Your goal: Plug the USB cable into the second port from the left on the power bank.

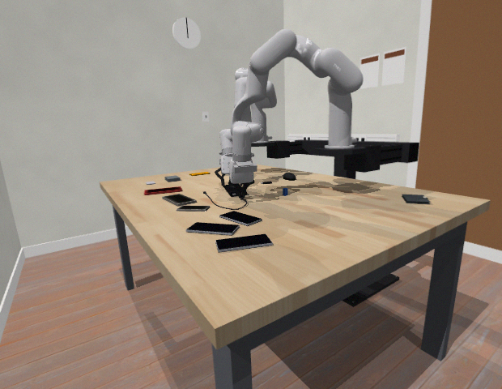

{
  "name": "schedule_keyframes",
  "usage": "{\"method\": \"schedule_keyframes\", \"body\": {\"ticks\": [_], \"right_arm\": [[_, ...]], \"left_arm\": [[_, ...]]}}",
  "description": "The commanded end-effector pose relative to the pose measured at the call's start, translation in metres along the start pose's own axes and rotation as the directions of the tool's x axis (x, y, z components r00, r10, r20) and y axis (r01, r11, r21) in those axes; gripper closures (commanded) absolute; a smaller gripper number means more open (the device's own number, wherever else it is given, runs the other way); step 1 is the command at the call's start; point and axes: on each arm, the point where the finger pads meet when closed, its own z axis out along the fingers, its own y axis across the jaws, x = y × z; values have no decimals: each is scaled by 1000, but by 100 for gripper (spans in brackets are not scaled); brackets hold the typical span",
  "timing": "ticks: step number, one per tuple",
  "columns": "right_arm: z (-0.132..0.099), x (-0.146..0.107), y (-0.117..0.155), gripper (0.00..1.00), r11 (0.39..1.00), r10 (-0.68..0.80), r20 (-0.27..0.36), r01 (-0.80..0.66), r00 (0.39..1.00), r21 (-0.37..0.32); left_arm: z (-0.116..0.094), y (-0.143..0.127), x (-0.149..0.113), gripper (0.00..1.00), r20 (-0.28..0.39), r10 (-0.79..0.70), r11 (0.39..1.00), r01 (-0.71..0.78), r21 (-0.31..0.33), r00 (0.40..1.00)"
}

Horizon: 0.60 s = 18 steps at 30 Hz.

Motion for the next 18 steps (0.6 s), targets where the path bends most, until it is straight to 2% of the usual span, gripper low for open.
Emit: {"method": "schedule_keyframes", "body": {"ticks": [1,7,18], "right_arm": [[-1,-3,-2,0,1000,-1,5,1,1000,3],[12,-2,-1,0,1000,2,2,-2,1000,2],[8,-3,-1,0,1000,1,4,-1,1000,3]], "left_arm": [[-1,2,0,100,0,1,1000,-1,-4,1000],[-1,2,0,100,0,1,1000,-1,-4,1000],[-1,2,0,100,0,1,1000,-1,-4,1000]]}}
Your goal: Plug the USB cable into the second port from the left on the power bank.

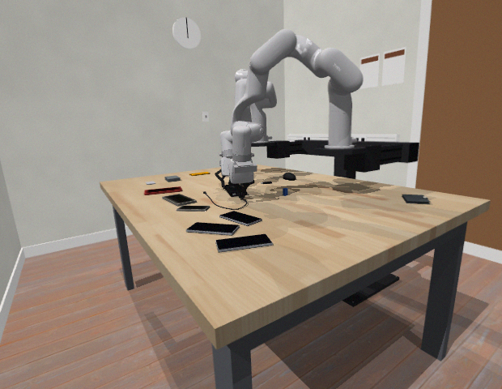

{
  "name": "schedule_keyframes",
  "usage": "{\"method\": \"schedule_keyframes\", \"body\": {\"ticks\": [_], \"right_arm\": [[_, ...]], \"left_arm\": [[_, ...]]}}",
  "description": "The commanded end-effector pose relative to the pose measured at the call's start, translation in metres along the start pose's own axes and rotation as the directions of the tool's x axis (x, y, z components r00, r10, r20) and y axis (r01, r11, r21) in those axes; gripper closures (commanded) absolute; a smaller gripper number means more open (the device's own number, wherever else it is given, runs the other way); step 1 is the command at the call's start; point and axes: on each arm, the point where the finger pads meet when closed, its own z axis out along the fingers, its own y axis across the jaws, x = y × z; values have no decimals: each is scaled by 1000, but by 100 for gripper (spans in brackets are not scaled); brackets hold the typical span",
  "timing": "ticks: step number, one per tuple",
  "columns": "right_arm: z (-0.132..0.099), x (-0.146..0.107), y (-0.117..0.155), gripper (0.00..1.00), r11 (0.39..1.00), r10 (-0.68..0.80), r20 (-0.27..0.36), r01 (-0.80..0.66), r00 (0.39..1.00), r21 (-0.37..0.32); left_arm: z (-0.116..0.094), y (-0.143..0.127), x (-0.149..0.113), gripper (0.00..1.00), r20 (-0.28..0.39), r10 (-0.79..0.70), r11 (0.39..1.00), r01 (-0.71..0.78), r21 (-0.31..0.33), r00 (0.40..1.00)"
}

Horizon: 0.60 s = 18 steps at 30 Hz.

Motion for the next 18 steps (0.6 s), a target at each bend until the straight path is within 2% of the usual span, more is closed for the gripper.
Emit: {"method": "schedule_keyframes", "body": {"ticks": [1,2,3,18], "right_arm": [[-1,-3,-1,0,1000,-1,4,1,1000,3],[-1,-3,-1,0,1000,-1,4,1,1000,3],[-1,-3,-1,99,1000,-1,4,1,1000,3],[-1,-3,-1,99,1000,-1,4,1,1000,3]], "left_arm": [[-1,2,0,100,0,1,1000,-1,-4,1000],[-1,2,0,100,0,1,1000,-1,-4,1000],[-1,2,0,100,0,1,1000,-1,-4,1000],[-1,2,0,100,0,1,1000,-1,-4,1000]]}}
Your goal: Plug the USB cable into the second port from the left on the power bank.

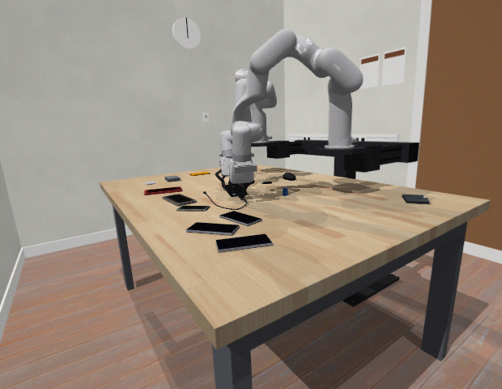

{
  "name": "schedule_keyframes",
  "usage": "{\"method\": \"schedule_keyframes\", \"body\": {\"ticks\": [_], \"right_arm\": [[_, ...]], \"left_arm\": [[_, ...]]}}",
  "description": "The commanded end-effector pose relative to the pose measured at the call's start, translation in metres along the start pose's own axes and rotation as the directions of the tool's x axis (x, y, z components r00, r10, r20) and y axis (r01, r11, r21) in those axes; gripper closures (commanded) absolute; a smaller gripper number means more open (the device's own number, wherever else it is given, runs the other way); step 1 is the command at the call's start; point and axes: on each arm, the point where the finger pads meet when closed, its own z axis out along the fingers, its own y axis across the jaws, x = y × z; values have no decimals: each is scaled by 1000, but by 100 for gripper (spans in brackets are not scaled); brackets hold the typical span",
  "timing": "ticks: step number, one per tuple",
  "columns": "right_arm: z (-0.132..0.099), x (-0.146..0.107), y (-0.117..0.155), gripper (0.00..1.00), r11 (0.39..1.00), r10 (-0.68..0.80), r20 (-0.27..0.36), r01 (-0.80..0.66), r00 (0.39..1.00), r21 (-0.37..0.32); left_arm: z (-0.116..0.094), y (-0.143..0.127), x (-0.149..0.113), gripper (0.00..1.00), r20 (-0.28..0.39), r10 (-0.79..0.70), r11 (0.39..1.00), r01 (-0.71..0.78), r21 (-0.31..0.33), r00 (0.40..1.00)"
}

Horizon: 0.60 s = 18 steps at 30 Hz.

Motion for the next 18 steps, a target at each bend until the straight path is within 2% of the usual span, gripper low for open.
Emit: {"method": "schedule_keyframes", "body": {"ticks": [1,18], "right_arm": [[-1,-2,-1,99,1000,-1,3,1,1000,2],[-1,-2,-1,100,1000,-1,3,1,1000,2]], "left_arm": [[-1,2,-3,100,0,1,1000,-1,-4,1000],[2,2,-12,100,-3,0,1000,0,-4,1000]]}}
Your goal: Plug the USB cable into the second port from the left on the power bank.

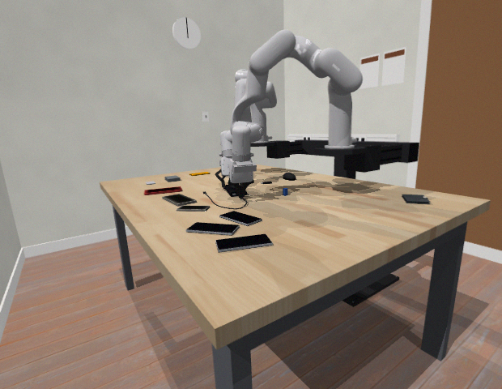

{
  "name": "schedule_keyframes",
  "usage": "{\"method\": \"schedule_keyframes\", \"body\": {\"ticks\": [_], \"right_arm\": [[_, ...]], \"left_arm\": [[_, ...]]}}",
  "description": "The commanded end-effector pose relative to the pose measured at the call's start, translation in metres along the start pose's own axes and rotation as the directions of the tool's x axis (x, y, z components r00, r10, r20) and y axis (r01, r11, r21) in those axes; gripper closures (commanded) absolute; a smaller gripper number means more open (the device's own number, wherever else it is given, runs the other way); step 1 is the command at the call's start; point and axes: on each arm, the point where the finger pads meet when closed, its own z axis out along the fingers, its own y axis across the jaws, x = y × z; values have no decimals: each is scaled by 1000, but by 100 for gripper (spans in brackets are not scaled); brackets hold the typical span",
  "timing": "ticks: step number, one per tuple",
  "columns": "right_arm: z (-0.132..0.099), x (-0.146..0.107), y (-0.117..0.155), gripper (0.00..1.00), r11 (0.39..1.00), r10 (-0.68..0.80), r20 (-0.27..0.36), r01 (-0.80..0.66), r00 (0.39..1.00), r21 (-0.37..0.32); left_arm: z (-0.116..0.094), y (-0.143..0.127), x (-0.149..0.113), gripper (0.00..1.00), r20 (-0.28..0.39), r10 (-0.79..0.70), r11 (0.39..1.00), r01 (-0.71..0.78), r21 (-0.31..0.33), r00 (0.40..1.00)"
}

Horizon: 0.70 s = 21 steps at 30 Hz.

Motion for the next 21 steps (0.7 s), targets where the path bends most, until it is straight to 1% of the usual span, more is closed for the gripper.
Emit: {"method": "schedule_keyframes", "body": {"ticks": [1,21], "right_arm": [[-1,-2,-1,100,1000,-1,3,1,1000,2],[-1,-2,-1,100,1000,-1,3,1,1000,2]], "left_arm": [[0,2,-3,100,0,1,1000,-1,-4,1000],[3,1,-15,100,-3,0,1000,0,-3,1000]]}}
